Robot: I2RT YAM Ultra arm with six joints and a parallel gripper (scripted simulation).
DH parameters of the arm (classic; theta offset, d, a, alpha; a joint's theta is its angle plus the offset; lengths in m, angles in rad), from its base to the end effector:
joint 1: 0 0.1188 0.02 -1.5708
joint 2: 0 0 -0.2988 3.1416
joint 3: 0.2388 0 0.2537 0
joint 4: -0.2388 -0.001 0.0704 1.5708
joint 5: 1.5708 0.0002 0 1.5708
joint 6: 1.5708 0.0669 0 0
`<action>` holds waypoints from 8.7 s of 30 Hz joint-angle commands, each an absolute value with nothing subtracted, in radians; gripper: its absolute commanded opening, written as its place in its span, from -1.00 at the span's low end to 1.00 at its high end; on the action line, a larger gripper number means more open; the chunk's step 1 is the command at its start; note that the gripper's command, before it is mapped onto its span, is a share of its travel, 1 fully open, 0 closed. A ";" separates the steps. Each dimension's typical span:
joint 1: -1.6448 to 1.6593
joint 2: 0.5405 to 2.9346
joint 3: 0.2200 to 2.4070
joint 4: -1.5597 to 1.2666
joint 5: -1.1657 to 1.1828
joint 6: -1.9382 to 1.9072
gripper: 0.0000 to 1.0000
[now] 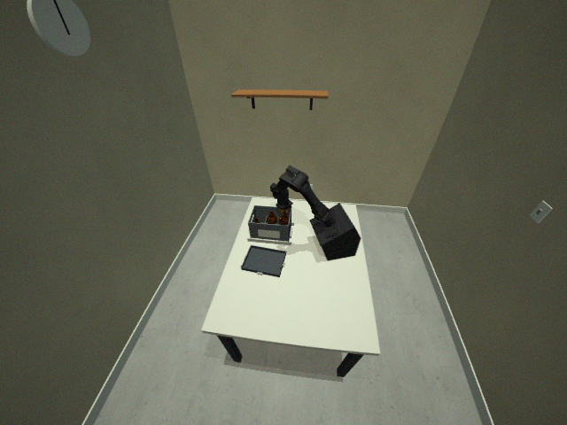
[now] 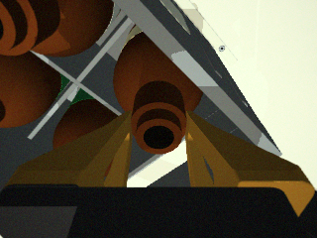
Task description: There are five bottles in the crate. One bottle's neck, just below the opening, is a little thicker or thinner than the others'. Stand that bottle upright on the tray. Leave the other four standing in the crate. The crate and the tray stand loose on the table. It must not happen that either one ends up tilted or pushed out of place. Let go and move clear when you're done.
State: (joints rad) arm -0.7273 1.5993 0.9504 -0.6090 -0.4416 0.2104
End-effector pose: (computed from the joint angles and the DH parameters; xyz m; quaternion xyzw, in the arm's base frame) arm 0.2447 -0.1782 0.1917 0.4051 0.8752 0.1703 0.2023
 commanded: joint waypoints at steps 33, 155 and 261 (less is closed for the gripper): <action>-0.736 1.606 0.934 -0.581 -0.432 0.214 0.21; -0.804 1.403 1.062 -0.936 -0.458 0.124 -1.00; -0.468 1.280 0.829 -0.714 -0.338 0.476 0.21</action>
